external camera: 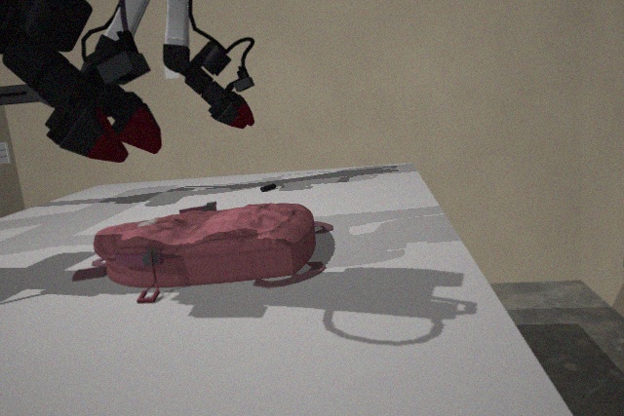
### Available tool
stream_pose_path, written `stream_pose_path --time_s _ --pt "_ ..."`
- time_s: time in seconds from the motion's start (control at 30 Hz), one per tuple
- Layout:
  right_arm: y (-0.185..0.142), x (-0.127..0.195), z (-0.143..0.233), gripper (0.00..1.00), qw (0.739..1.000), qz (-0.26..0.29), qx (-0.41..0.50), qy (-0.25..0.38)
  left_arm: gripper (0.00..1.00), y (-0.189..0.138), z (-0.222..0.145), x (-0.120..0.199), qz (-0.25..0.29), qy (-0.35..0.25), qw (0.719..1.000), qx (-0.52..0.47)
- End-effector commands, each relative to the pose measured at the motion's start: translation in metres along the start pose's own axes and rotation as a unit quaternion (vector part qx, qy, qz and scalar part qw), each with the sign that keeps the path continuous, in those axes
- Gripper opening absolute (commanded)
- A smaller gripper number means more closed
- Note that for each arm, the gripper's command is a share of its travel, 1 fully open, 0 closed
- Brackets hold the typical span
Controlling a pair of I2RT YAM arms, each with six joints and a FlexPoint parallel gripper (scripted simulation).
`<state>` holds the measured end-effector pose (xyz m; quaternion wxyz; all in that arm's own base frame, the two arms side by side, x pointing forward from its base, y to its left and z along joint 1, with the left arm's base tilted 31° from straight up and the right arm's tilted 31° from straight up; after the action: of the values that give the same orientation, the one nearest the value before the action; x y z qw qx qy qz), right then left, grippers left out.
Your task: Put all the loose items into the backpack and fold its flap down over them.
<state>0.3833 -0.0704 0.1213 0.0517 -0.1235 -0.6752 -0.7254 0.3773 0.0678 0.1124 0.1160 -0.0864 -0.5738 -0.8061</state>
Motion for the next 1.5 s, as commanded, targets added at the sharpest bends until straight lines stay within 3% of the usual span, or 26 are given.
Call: stream_pose_path --time_s 0.0,0.27,0.3,0.37,0.53,0.57,0.63,0.8,1.07,1.47 --pt "0.004 0.0 0.001 0.9 1.0 -0.006 0.002 0.002 0.9 0.006 0.001 0.0 -0.009 0.001 1.0 -0.001" --pt "0.004 0.0 0.001 0.9 1.0 -0.006 0.002 0.002 0.9 0.006 0.001 0.0 -0.009 0.001 1.0 -0.001" --pt "0.009 0.0 0.002 0.26 1.0 0.01 0.009 -0.003 0.9 0.006 0.001 0.0 -0.009 0.001 1.0 -0.001" --pt "0.009 0.0 0.002 0.26 1.0 0.01 0.009 -0.003 0.9 0.006 0.001 0.0 -0.009 0.001 1.0 -0.001" --pt "-0.013 -0.005 0.0 0.26 0.99 0.14 0.015 -0.024 0.9 0.006 0.001 0.0 -0.009 0.001 1.0 -0.001" --pt "-0.035 -0.009 -0.002 0.26 0.982 0.188 0.014 -0.028 0.9 0.006 0.001 0.0 -0.009 0.001 1.0 -0.001" --pt "-0.044 -0.011 -0.003 0.26 0.97 0.24 0.017 -0.036 0.9 0.006 0.001 0.0 -0.009 0.001 1.0 -0.001" --pt "-0.058 -0.012 -0.004 0.26 0.953 0.3 0.017 -0.047 0.9 0.006 0.001 0.0 -0.009 0.001 1.0 -0.001" --pt "-0.063 -0.007 -0.007 0.26 0.952 0.301 0.017 -0.049 0.9 0.006 0.001 0.0 -0.009 0.001 1.0 -0.001" --pt "-0.098 -0.048 -0.016 0.26 0.956 0.29 0.016 -0.048 0.9 0.006 0.001 0.0 -0.009 0.001 1.0 -0.001"
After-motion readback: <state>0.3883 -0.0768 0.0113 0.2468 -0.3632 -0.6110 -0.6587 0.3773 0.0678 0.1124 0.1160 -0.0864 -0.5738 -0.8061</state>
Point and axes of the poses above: on each arm, the point where the finger pads meet when closed, its own x axis back along the fingers, its own z axis across the jaws, y = z × x, the point moved 2 cm from there along x, back along the fingers, and after that the axes turned 11 degrees about -x, right-handed, at the moved point
